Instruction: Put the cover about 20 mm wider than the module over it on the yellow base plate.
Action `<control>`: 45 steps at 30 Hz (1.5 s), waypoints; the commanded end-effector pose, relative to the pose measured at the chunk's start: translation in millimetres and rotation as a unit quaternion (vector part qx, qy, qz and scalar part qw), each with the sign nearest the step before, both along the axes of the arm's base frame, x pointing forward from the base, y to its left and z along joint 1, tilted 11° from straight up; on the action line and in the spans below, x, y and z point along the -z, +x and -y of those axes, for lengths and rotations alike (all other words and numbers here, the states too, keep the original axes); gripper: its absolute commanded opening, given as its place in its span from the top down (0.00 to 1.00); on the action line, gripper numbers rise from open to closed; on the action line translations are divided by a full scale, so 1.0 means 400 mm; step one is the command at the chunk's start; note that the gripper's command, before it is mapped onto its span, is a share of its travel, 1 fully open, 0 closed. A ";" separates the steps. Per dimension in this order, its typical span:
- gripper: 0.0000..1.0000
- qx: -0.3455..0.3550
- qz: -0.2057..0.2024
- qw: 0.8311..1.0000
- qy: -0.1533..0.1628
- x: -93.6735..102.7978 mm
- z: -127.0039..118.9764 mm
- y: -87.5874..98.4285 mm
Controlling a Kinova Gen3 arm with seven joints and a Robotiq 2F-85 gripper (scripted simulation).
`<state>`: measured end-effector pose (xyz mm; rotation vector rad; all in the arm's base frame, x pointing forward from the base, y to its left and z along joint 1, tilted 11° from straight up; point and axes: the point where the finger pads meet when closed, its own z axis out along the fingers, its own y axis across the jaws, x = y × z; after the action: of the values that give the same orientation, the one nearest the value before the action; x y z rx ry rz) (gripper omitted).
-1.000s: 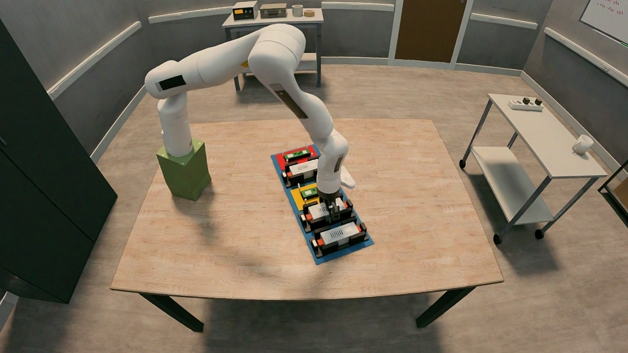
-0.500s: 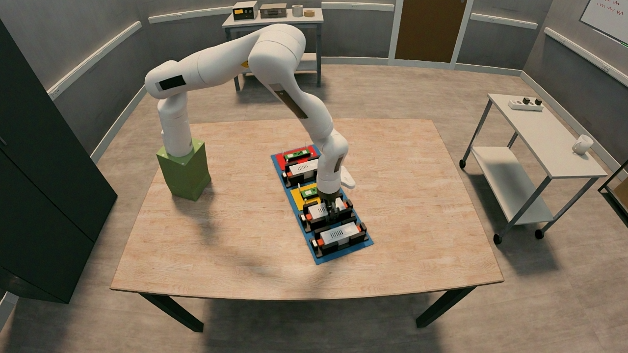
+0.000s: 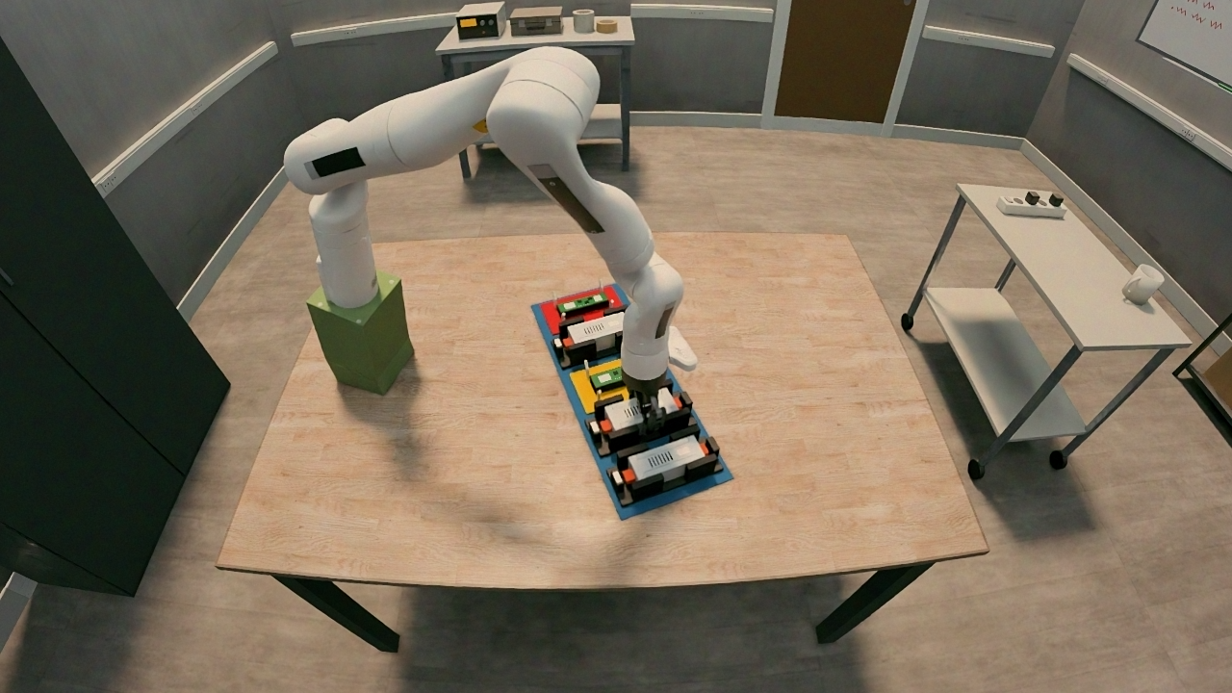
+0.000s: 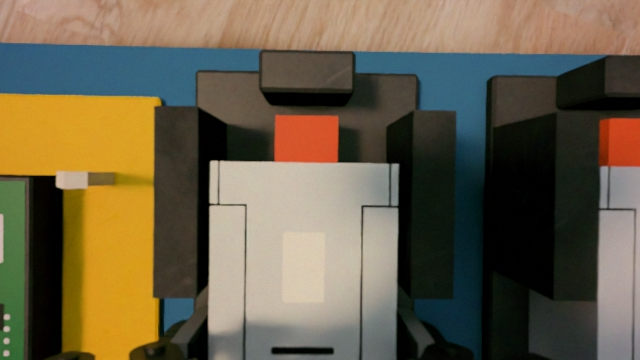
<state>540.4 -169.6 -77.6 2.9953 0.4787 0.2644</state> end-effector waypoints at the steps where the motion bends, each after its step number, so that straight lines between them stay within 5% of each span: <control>1: 0.30 0.000 0.001 1.000 0.000 -0.003 0.001 0.002; 6: 0.30 0.000 0.001 1.000 0.000 -0.003 0.001 0.002; 7: 1.00 0.000 0.001 1.000 0.000 -0.003 0.001 0.002; 40: 1.00 0.000 0.001 1.000 0.000 -0.003 0.001 0.002; 45: 1.00 0.000 0.001 1.000 0.000 -0.040 -0.002 -0.005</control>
<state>538.7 -169.1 -70.6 2.9955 0.4787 0.2634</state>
